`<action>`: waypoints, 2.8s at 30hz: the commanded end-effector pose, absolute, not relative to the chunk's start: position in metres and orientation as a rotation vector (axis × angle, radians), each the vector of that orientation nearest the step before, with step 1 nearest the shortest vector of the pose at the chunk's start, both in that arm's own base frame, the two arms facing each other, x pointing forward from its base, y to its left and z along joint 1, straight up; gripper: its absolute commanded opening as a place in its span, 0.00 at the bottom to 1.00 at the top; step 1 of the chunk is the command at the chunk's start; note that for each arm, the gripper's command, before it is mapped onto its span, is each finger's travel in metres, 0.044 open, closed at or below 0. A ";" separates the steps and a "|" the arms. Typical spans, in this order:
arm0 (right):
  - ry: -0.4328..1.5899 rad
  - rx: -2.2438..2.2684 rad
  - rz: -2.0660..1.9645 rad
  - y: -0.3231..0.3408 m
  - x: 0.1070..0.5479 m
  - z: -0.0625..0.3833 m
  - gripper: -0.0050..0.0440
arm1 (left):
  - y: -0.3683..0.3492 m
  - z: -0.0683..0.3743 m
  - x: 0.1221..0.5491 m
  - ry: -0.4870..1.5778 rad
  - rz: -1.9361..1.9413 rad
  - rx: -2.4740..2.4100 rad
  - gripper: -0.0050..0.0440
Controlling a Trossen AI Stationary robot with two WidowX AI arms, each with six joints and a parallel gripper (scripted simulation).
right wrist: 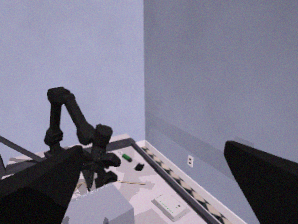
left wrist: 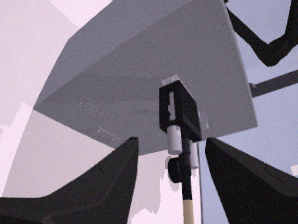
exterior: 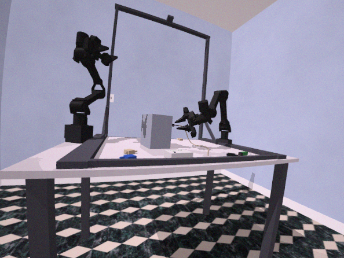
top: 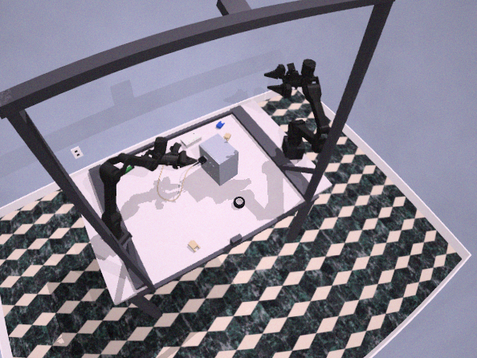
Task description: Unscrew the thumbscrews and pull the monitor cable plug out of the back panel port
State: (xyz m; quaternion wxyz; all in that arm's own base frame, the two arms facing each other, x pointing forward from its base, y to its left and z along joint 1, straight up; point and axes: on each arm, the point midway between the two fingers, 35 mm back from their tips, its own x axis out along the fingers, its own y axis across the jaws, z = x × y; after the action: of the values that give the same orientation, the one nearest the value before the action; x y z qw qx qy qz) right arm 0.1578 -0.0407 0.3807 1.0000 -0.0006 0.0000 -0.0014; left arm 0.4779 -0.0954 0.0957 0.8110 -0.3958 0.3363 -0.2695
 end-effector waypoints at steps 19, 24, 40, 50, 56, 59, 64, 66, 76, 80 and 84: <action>-0.001 -0.005 0.000 -0.039 0.158 0.383 1.00 | -0.095 0.108 0.481 0.691 -0.602 -0.879 0.10; -0.001 -0.005 0.000 -0.039 0.158 0.383 1.00 | -0.094 0.107 0.481 0.694 -0.616 -0.931 0.10; -0.001 -0.005 0.000 -0.039 0.158 0.383 1.00 | -0.093 0.104 0.481 0.701 -0.654 -1.073 0.10; -0.001 -0.005 0.000 -0.039 0.158 0.383 1.00 | -0.093 0.101 0.482 0.702 -0.681 -1.185 0.10; -0.001 -0.005 0.000 -0.039 0.158 0.383 1.00 | -0.092 0.100 0.482 0.703 -0.690 -1.223 0.10; -0.001 -0.005 0.000 -0.039 0.158 0.383 1.00 | -0.092 0.099 0.482 0.704 -0.702 -1.273 0.10; -0.001 -0.005 0.000 -0.039 0.158 0.383 1.00 | -0.092 0.099 0.482 0.704 -0.707 -1.292 0.10; -0.001 -0.005 0.000 -0.039 0.158 0.383 1.00 | -0.092 0.098 0.482 0.705 -0.716 -1.331 0.10; -0.001 -0.005 0.000 -0.039 0.158 0.383 1.00 | -0.092 0.096 0.482 0.705 -0.736 -1.416 0.10; -0.001 -0.005 0.000 -0.039 0.158 0.383 1.00 | -0.092 0.096 0.481 0.705 -0.736 -1.416 0.10; -0.001 -0.005 0.000 -0.039 0.158 0.383 1.00 | -0.091 0.096 0.478 0.705 -0.736 -1.416 0.10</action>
State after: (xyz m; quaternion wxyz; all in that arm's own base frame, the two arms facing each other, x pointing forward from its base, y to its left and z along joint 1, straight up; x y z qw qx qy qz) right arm 0.1578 -0.0407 0.3807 1.0000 -0.0006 0.0000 -0.0014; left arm 0.4788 -0.0921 0.0859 0.6403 -0.6234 0.3177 -0.3170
